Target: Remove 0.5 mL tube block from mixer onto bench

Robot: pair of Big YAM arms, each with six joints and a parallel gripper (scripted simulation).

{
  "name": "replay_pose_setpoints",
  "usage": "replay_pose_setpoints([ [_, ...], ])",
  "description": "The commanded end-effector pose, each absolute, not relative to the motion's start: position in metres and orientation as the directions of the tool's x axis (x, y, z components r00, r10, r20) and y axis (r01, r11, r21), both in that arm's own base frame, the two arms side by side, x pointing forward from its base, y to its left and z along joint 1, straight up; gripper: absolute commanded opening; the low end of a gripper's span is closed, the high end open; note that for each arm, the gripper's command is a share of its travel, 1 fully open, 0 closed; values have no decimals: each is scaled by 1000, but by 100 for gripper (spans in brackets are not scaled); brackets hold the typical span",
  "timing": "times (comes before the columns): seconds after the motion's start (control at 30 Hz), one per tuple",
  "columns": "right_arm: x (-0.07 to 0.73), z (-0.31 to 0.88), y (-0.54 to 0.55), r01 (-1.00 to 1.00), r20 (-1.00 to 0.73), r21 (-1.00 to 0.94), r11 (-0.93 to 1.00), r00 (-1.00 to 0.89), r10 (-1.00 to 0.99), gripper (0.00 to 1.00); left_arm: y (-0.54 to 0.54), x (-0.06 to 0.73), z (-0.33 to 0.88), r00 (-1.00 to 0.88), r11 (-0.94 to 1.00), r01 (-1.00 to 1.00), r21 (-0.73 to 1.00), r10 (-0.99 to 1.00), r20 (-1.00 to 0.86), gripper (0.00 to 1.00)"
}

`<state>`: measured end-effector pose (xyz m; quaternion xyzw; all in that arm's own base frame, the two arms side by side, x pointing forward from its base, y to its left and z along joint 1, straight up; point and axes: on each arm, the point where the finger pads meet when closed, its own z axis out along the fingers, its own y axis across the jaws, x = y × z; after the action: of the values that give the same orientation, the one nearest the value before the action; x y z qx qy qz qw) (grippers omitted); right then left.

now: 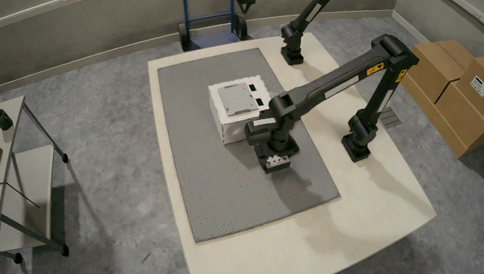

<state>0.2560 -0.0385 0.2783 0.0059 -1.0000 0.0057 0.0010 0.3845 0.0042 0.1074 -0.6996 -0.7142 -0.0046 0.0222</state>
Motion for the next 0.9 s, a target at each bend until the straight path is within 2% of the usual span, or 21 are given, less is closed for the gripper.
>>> replay_pose_setpoints([
  [0.0, 265, 290, -38, -13, -30, -14, 1000, -999, -13, 0, 5, 412, 134, -24, 22, 999, 44, 999, 32, 0],
  [0.57, 269, 299, -38, -12, -52, -18, 1000, -999, -13, 0, 5, 390, 129, -24, 23, 999, 32, 999, 33, 0],
  [0.87, 270, 303, -39, -12, -61, -19, 1000, -998, -13, 0, 5, 409, 141, -26, 23, 996, 91, 999, 32, 0],
])
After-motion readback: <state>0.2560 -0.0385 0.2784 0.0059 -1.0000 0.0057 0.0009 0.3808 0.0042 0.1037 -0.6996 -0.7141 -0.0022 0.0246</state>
